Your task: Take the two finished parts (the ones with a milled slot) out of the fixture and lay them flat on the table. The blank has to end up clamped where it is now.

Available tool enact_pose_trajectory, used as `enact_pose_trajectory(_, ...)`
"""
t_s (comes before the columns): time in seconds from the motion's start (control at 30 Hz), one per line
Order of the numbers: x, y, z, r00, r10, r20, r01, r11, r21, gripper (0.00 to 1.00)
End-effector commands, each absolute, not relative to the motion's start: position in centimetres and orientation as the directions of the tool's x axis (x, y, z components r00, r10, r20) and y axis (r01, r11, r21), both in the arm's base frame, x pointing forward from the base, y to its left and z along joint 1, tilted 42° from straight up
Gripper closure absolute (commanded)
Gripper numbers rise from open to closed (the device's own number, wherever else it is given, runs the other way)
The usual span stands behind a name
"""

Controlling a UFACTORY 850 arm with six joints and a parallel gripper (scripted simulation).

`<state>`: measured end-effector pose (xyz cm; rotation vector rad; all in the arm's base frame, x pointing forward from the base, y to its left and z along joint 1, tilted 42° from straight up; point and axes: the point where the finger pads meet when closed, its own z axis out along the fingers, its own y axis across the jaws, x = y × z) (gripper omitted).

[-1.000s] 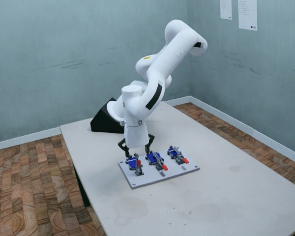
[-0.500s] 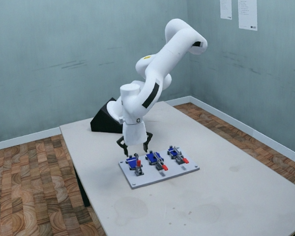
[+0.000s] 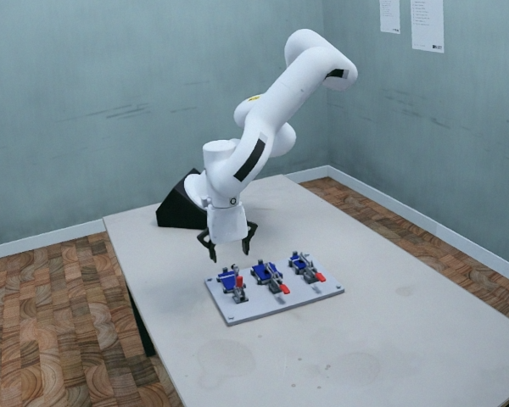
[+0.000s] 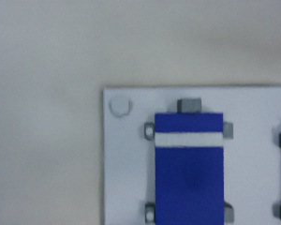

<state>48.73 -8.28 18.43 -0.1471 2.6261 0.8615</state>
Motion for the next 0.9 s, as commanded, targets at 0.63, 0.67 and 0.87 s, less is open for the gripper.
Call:
enact_pose_trajectory(0.63, 47.1, -8.2, 17.7, -0.924, 0.017, -0.381, -0.212, 0.808, 0.55, 0.0)
enact_pose_trajectory(0.67, 47.1, -8.2, 17.6, -0.924, 0.017, -0.381, -0.212, 0.808, 0.55, 0.0)
enact_pose_trajectory(0.87, 47.5, -7.6, 16.8, -0.924, 0.017, -0.381, -0.212, 0.808, 0.55, 0.0)
